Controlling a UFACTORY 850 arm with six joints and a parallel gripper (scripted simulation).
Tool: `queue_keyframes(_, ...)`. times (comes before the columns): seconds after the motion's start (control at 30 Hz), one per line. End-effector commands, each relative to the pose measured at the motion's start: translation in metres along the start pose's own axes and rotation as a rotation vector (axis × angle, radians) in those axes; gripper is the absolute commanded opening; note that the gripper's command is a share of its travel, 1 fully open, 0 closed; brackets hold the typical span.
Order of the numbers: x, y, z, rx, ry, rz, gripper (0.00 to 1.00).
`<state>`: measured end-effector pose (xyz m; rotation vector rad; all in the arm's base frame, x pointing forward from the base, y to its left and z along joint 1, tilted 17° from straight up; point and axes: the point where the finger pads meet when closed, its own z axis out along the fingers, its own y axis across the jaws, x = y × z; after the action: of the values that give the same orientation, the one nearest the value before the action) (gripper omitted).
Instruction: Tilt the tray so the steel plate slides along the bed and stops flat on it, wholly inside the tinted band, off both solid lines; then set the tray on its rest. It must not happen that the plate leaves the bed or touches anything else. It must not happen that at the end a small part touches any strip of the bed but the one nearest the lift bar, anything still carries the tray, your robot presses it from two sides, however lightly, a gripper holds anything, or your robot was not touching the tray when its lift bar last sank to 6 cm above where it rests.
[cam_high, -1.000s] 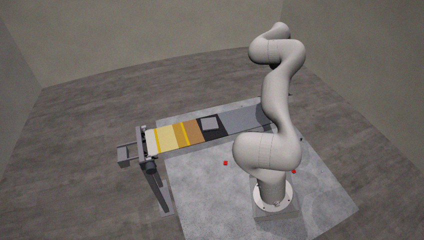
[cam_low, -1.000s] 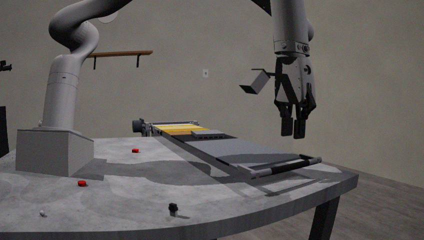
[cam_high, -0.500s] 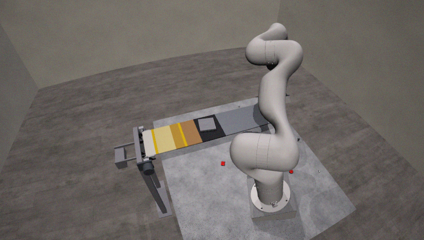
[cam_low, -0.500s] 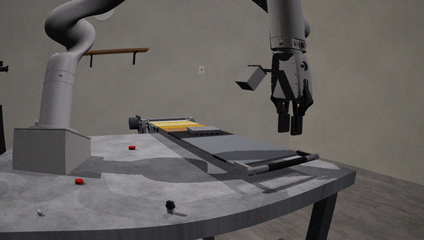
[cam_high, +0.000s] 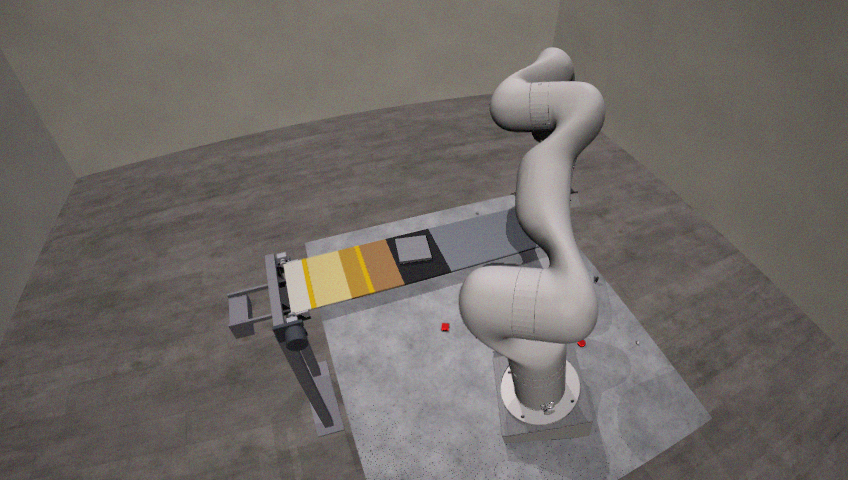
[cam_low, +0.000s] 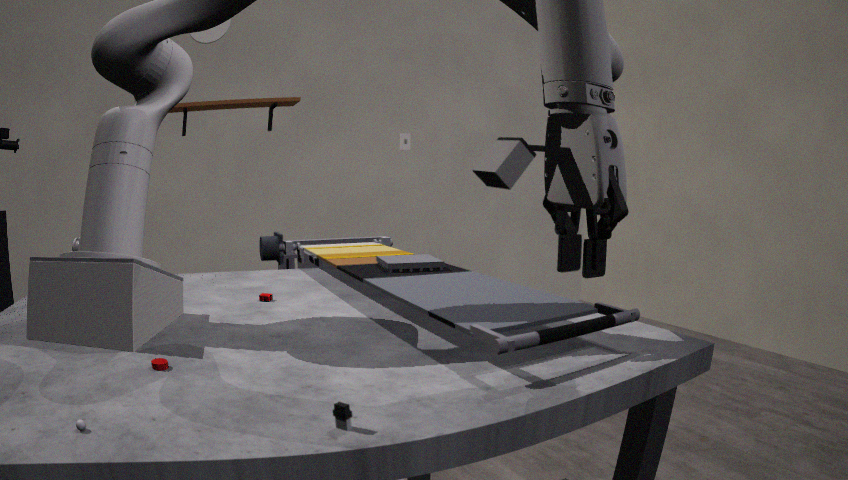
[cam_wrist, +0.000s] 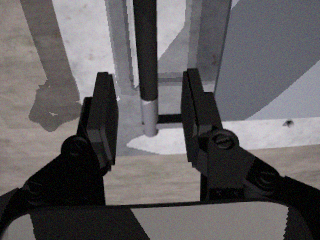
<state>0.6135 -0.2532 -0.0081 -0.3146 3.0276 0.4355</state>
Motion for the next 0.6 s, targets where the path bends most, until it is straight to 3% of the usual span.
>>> queue_keyframes(0.0, -0.001, -0.001, 0.003, 0.001, -0.002, 0.000, 0.40)
queue_keyframes(0.57, 0.000, -0.001, 0.025, 0.001, -0.002, 0.000, 0.40)
